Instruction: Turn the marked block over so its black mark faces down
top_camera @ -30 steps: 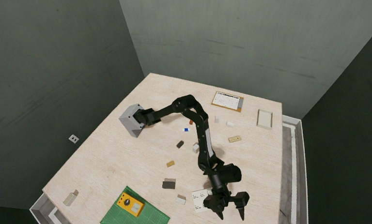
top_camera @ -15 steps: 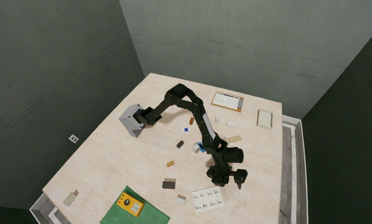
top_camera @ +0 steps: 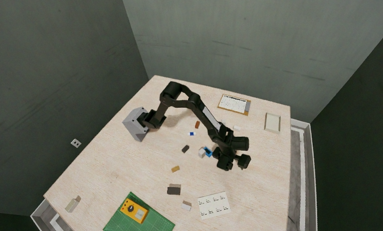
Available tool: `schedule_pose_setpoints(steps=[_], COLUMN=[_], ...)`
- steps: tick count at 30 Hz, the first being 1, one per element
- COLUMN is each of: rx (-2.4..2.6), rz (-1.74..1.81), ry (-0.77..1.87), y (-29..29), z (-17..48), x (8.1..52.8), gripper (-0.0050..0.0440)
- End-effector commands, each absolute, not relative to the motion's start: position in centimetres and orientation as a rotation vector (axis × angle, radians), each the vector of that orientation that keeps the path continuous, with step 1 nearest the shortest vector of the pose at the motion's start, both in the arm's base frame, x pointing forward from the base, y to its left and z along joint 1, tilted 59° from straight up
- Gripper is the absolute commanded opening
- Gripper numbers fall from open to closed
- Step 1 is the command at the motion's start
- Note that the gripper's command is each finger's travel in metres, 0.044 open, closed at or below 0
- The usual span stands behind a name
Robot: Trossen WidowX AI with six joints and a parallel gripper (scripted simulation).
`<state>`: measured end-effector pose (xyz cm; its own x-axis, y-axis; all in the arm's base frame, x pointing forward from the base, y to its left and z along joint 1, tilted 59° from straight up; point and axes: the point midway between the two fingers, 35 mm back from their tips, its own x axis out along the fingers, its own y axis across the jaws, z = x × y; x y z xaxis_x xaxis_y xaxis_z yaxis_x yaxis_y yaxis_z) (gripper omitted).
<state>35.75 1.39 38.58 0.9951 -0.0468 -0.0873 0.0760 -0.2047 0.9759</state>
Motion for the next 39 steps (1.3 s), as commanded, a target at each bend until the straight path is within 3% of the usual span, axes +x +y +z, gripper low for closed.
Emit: schedule_pose_setpoints(steps=[1, 19, 39], rx=[1.826, 1.959, 1.901], rz=[-0.059, 0.03, -0.34], ry=[0.115, 0.436, 0.425], y=[4.5, 12.6, 7.0], z=[38.6, 37.7, 29.1], x=[33.2, 29.2, 27.3], gripper=[0.044, 0.044, 0.044])
